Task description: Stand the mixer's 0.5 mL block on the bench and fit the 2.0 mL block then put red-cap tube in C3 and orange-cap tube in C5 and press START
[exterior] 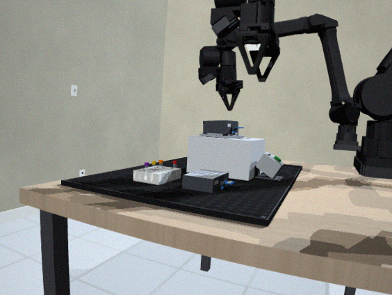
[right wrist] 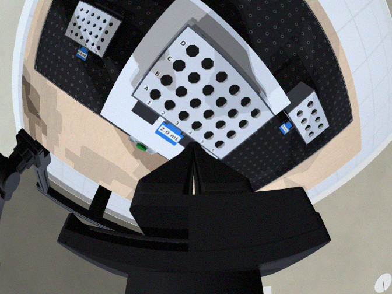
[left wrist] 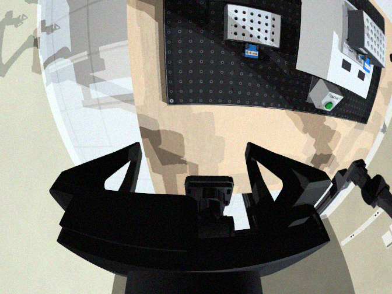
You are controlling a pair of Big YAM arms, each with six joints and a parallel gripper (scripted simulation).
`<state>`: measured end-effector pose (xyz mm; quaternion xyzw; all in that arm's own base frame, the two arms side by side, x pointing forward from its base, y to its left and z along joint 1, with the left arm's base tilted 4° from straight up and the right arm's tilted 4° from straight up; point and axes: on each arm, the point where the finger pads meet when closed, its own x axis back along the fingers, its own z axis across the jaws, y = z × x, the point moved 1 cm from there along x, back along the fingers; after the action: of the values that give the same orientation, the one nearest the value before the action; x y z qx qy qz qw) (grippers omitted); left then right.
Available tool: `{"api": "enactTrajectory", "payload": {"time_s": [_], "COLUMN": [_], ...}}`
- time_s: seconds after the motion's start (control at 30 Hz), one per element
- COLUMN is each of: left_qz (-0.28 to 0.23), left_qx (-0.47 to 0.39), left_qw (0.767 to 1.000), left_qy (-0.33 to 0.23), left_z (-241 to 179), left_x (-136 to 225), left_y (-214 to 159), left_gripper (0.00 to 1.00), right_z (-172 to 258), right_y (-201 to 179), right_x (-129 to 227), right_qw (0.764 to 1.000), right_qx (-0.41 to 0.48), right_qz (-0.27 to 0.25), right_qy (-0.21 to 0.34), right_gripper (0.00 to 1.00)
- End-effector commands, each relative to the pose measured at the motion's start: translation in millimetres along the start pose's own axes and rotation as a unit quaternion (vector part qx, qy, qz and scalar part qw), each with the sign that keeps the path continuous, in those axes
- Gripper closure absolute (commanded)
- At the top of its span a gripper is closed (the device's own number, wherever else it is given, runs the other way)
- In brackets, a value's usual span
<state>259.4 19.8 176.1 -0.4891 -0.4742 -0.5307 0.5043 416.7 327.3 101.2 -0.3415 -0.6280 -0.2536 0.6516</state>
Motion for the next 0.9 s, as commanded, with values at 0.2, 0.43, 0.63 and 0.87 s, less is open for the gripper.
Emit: {"api": "enactTrajectory", "payload": {"time_s": [0.2,0.43,0.63,0.87], "left_qz": [-0.016,-0.020,-0.022,-0.024], "left_qx": [-0.007,-0.007,-0.007,-0.006], "left_qw": [1.000,1.000,1.000,1.000], "left_qy": [-0.001,-0.001,0.000,0.000], "left_z": [-1,-1,0,0], "left_x": [13,15,17,19], "left_y": [14,16,17,19], "left_gripper": [0.00,0.00,0.00,0.00], "right_z": [19,11,3,-1], "right_y": [7,4,8,9], "right_x": [4,1,15,24], "right_qw": [0.994,0.983,0.975,0.954], "right_qx": [-0.107,-0.183,-0.219,-0.297], "right_qz": [-0.015,-0.013,-0.029,-0.039], "right_qy": [0.004,0.007,0.013,0.017], "right_gripper": [1.00,1.00,1.00,1.00]}}
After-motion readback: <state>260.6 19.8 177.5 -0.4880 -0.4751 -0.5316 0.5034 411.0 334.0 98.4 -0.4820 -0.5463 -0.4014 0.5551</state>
